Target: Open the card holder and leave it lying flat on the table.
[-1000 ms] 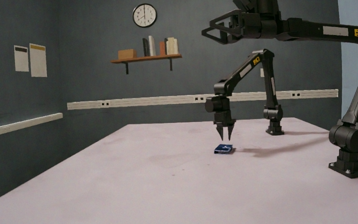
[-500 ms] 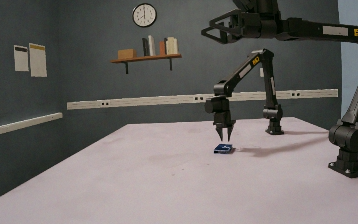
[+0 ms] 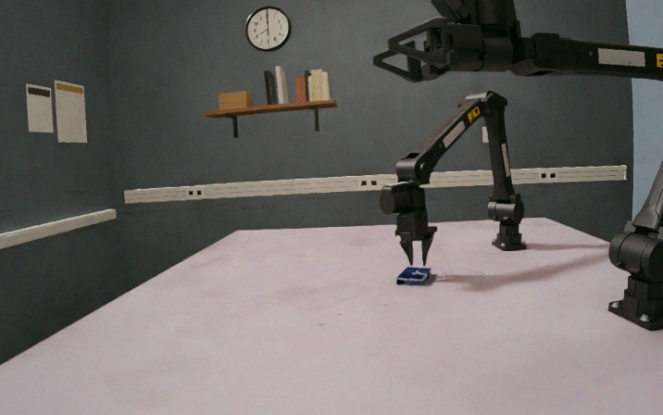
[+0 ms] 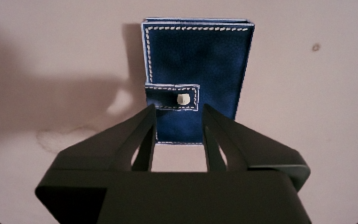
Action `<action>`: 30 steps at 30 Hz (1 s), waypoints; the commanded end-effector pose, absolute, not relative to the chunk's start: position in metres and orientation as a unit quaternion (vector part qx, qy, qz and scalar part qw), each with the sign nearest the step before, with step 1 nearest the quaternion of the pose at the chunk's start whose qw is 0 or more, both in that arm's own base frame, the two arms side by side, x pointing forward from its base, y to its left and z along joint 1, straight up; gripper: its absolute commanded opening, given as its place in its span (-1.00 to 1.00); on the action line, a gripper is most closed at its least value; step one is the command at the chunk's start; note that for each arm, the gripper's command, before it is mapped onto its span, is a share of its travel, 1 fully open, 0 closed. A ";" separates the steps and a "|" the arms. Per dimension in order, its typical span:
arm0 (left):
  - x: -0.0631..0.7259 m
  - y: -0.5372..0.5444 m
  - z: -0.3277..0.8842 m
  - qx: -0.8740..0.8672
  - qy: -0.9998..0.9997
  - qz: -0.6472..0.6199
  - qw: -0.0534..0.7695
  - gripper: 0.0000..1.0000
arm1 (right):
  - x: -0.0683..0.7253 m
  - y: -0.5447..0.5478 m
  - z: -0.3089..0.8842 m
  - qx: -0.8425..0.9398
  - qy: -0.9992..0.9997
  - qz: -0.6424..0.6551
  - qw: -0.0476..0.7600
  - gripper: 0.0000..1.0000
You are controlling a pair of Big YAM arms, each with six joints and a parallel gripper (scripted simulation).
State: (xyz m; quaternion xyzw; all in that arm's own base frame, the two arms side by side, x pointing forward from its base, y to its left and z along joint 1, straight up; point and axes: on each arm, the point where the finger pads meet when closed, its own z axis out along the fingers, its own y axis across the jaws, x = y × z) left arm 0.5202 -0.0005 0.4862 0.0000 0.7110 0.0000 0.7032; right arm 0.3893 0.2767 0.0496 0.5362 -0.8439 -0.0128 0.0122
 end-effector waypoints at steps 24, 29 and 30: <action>0.520 0.000 0.508 0.000 0.697 0.000 0.717 1.00 | 0.405 0.281 0.042 0.536 -0.844 -0.011 -0.007 -0.33; 0.520 0.000 0.508 0.000 0.697 0.000 0.717 1.00 | 0.399 0.275 0.032 0.535 -0.845 -0.011 0.001 -0.33; 0.520 0.000 0.508 0.000 0.697 0.000 0.717 1.00 | 0.401 0.275 0.032 0.535 -0.845 -0.011 -0.001 -0.33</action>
